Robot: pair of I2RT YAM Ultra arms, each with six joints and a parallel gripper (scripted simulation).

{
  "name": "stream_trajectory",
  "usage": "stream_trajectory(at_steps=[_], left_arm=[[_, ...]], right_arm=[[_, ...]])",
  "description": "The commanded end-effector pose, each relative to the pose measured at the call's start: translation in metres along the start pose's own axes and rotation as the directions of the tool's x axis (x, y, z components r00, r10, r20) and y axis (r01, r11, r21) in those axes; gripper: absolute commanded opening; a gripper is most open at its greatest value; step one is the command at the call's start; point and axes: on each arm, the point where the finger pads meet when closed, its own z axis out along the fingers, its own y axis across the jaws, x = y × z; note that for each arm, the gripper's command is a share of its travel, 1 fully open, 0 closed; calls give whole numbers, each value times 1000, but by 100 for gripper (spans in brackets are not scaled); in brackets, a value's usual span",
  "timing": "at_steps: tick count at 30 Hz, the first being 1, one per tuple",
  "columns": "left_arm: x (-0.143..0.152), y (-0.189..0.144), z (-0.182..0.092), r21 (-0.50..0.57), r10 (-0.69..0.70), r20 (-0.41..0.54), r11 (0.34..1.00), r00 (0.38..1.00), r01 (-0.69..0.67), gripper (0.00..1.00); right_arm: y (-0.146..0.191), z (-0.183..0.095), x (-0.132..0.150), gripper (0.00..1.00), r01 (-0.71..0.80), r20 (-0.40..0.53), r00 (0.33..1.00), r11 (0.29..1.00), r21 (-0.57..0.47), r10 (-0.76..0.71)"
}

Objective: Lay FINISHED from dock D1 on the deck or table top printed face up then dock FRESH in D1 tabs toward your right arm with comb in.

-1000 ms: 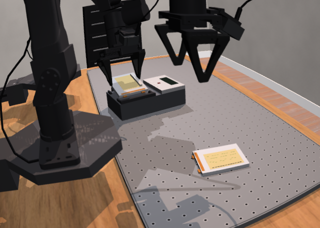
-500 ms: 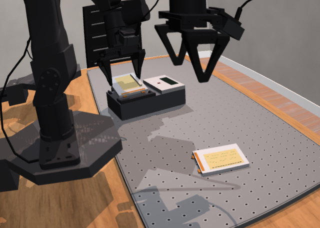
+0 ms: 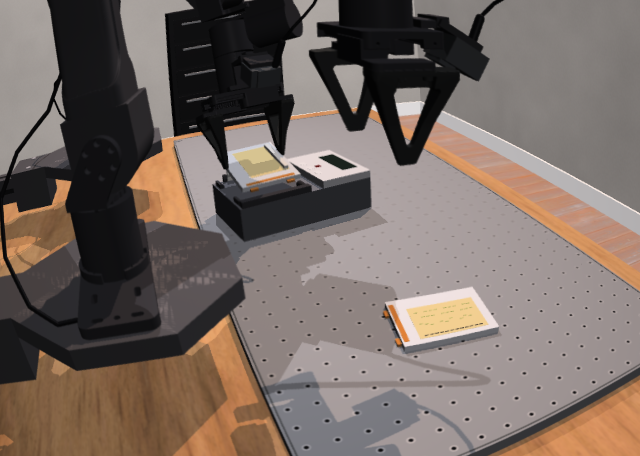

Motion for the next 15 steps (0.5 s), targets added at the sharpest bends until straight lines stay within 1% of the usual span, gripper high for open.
stream_trajectory(at_steps=[1,15], left_arm=[[-15,6,-9,-17,14,42,1000,999,-13,0],[-13,4,-8,-13,13,38,1000,999,-13,0]], right_arm=[[-6,-11,-6,100,-9,29,1000,1000,14,8],[-6,-11,-6,100,-9,29,1000,1000,14,8]])
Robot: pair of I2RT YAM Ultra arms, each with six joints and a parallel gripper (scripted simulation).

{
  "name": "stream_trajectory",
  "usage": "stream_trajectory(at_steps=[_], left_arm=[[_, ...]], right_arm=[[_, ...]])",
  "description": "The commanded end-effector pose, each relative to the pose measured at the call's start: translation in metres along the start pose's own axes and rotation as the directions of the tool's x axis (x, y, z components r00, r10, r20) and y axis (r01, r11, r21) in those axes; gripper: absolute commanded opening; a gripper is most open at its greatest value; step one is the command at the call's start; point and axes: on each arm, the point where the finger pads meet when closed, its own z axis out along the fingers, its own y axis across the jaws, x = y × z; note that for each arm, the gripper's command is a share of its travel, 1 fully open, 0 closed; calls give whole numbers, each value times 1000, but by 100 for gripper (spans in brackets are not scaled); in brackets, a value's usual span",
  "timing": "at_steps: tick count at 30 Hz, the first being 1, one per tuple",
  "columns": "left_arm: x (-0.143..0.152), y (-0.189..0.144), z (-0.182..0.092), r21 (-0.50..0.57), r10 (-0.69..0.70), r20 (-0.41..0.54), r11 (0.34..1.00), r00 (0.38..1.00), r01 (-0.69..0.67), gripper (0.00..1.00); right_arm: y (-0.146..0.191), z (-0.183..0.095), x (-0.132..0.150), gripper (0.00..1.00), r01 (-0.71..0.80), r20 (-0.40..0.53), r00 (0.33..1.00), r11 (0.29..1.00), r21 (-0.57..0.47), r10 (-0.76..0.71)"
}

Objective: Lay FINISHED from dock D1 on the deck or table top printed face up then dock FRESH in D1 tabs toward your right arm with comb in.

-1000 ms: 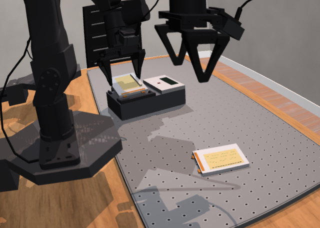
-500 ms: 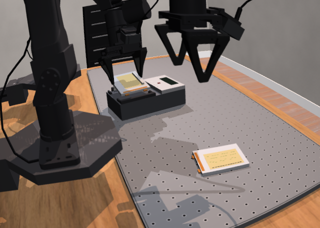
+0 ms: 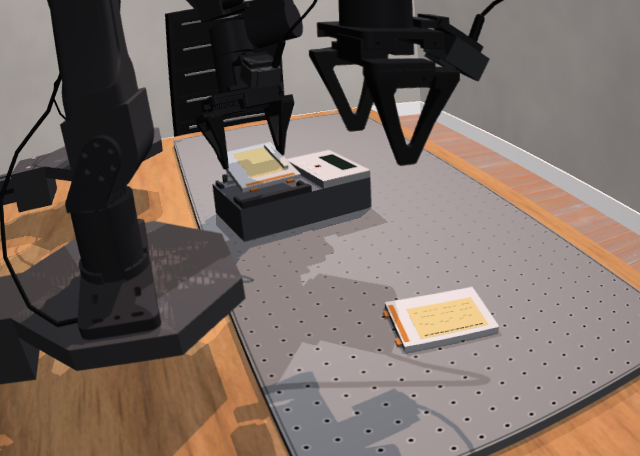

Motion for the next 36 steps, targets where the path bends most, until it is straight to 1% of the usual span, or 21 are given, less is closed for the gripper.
stream_trajectory(at_steps=[1,36], left_arm=[[-13,4,-8,-14,14,39,1000,999,-13,0],[-10,0,-7,-7,14,32,1000,999,-13,0]], right_arm=[[-6,-11,-6,100,-9,29,1000,1000,14,8],[-6,-11,-6,100,-9,29,1000,1000,14,8]])
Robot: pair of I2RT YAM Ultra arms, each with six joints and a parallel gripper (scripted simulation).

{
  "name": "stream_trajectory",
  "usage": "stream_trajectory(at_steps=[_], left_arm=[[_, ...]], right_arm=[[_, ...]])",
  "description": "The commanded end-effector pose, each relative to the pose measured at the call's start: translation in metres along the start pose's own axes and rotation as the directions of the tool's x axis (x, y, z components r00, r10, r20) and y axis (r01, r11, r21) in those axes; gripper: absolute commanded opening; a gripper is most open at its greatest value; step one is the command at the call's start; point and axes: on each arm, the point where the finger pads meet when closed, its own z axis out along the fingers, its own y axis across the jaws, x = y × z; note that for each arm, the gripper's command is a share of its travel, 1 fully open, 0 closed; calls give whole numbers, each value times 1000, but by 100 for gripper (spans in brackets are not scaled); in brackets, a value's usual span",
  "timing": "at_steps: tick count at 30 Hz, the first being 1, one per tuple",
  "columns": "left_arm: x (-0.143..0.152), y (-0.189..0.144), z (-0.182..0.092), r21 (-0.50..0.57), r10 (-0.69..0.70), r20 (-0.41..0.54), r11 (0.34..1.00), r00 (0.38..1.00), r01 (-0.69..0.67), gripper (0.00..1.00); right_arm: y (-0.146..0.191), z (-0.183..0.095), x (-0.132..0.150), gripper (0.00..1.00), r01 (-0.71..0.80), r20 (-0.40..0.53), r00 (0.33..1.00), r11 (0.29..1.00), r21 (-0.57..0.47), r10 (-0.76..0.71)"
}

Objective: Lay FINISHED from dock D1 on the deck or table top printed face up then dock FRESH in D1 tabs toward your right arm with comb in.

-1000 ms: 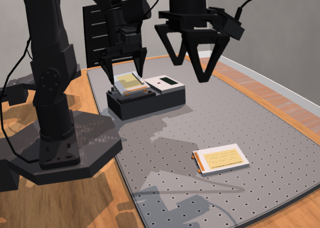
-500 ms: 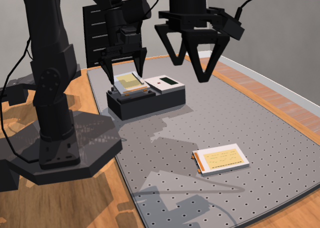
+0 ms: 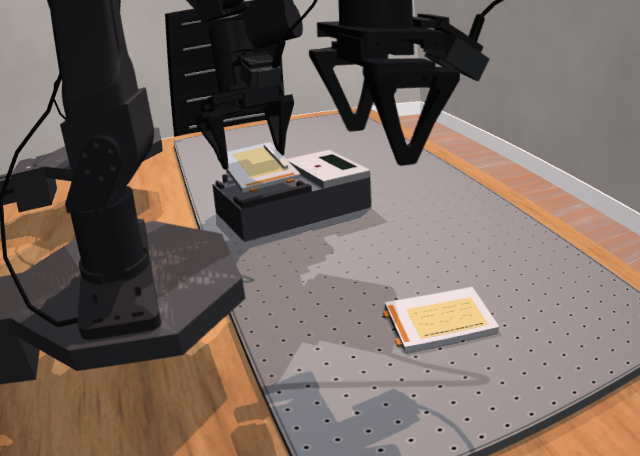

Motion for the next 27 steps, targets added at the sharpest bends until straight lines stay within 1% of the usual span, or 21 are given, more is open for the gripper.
stream_trajectory(at_steps=[1,27], left_arm=[[-10,0,-7,-8,14,32,1000,999,-14,0],[-8,-2,-6,-5,14,29,1000,999,-14,0]], right_arm=[[-6,-11,-6,100,-9,29,1000,1000,14,8],[-6,-11,-6,100,-9,29,1000,1000,14,8]])
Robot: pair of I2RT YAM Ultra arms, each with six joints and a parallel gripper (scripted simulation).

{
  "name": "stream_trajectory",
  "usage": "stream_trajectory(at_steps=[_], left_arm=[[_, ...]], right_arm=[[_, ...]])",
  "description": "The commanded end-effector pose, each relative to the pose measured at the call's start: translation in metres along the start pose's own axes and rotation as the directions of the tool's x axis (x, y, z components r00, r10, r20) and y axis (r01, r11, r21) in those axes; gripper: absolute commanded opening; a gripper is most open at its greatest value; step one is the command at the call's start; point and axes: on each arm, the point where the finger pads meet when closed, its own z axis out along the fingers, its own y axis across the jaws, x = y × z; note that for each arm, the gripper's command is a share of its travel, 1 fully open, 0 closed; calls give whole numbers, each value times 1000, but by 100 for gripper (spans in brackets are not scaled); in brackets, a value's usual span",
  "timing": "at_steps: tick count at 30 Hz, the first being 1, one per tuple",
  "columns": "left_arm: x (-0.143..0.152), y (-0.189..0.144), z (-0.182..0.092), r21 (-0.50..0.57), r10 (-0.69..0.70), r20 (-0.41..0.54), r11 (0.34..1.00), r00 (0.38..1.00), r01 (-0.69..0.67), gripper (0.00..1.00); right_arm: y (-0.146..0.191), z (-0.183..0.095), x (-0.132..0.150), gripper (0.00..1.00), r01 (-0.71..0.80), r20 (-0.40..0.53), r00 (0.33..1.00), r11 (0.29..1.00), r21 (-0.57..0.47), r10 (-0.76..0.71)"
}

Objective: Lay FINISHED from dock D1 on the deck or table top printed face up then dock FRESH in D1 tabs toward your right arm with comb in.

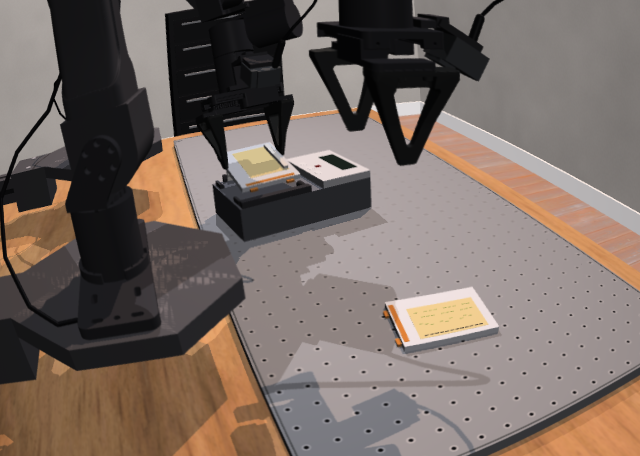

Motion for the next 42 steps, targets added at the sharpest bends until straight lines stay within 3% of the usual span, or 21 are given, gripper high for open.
stream_trajectory(at_steps=[1,42], left_arm=[[-8,-2,-6,-5,14,29,1000,999,-14,0],[-6,-4,-5,-7,12,31,1000,999,-12,0]], right_arm=[[-6,-11,-6,100,-9,29,1000,1000,14,8],[-6,-11,-6,100,-9,29,1000,1000,14,8]])
